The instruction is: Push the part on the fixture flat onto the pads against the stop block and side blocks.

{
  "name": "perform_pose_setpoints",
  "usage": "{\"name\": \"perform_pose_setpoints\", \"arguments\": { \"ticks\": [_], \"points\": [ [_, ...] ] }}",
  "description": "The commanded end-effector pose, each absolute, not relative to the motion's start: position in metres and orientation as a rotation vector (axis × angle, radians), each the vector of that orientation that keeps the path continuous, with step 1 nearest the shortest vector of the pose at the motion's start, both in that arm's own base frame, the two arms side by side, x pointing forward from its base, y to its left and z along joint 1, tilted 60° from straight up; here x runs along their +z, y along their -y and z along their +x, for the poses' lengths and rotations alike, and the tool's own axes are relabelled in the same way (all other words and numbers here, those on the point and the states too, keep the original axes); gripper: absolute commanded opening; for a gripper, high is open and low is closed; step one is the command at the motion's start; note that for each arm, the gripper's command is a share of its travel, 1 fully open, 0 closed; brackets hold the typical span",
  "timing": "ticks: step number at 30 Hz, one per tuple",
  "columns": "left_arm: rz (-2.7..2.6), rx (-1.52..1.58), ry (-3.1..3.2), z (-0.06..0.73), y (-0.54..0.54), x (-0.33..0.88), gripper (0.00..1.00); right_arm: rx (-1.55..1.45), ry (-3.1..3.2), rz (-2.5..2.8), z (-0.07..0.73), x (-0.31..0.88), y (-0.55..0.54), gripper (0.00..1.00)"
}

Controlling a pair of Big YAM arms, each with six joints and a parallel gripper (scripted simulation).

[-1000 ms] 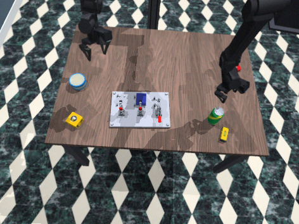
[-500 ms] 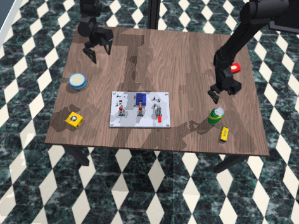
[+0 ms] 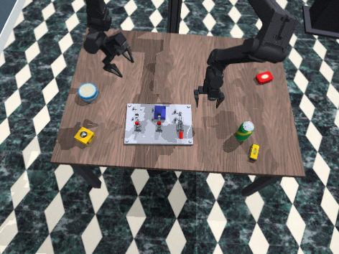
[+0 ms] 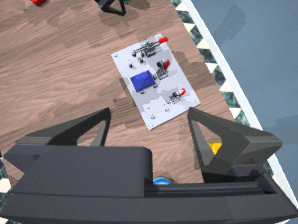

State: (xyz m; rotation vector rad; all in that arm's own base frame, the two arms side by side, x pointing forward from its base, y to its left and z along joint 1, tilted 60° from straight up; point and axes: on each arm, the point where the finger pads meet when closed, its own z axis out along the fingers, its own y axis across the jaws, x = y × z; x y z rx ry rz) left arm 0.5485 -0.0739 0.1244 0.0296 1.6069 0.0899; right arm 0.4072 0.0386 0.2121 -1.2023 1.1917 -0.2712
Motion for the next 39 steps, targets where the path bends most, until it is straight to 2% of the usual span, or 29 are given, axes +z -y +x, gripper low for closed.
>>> {"name": "perform_pose_setpoints", "arguments": {
  "ticks": [1,15,30,39],
  "points": [
    [0.28,0.186,-1.544,0.558,0.131,0.113,1.0,-0.257,-1.172,-1.239,0.411,0.208,-0.035,1.0],
    [0.797,0.249,-1.423,0.577,0.294,0.066,1.0,-0.127,-1.068,-1.295,0.407,0.211,-0.046,1.0],
    [0.784,0.229,-1.418,0.581,0.298,0.072,1.0,-0.138,-1.045,-1.301,0.404,0.216,-0.051,1.0],
    [0.492,-0.035,-1.589,0.593,0.299,0.079,0.0,-0.138,-1.045,-1.301,0.404,0.216,-0.051,1.0]
  ]
}}
